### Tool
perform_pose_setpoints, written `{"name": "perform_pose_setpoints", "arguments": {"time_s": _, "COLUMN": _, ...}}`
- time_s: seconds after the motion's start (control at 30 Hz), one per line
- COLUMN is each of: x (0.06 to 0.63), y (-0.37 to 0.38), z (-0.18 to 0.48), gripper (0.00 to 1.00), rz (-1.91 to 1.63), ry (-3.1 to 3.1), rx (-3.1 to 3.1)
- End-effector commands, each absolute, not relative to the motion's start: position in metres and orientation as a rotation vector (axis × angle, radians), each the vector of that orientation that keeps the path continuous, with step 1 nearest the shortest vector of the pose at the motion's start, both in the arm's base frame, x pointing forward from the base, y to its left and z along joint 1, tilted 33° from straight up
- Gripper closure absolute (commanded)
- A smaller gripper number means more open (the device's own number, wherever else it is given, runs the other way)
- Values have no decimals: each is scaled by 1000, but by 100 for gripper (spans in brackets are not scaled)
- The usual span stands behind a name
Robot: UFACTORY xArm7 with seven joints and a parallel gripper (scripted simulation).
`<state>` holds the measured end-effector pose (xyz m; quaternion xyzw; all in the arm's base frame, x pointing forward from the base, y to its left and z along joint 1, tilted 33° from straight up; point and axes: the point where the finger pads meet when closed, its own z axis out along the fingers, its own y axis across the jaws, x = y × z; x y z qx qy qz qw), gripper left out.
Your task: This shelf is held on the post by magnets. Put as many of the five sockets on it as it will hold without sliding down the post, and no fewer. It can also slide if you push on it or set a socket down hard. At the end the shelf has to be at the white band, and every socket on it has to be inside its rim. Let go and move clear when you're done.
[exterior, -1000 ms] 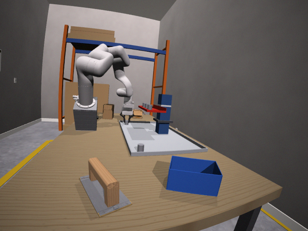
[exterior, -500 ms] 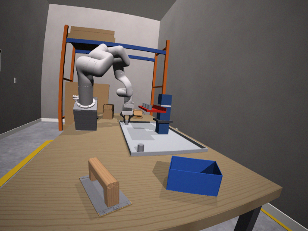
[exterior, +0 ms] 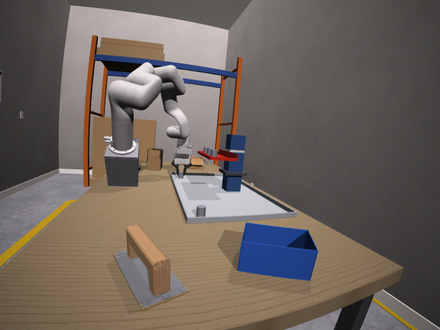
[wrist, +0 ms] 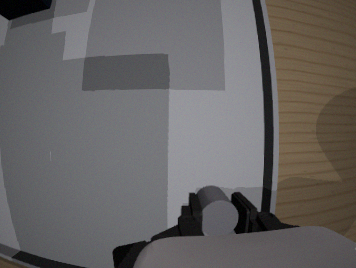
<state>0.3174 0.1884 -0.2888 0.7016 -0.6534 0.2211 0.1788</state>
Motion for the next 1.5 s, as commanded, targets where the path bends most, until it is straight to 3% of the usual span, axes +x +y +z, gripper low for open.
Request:
{"name": "perform_pose_setpoints", "arguments": {"time_s": 0.0, "x": 318, "y": 191, "z": -288, "gripper": 100, "rz": 625, "ry": -1850, "rx": 1988}}
{"name": "perform_pose_setpoints", "arguments": {"time_s": 1.47, "x": 314, "y": 223, "z": -238, "gripper": 100, "rz": 625, "ry": -1850, "rx": 1988}}
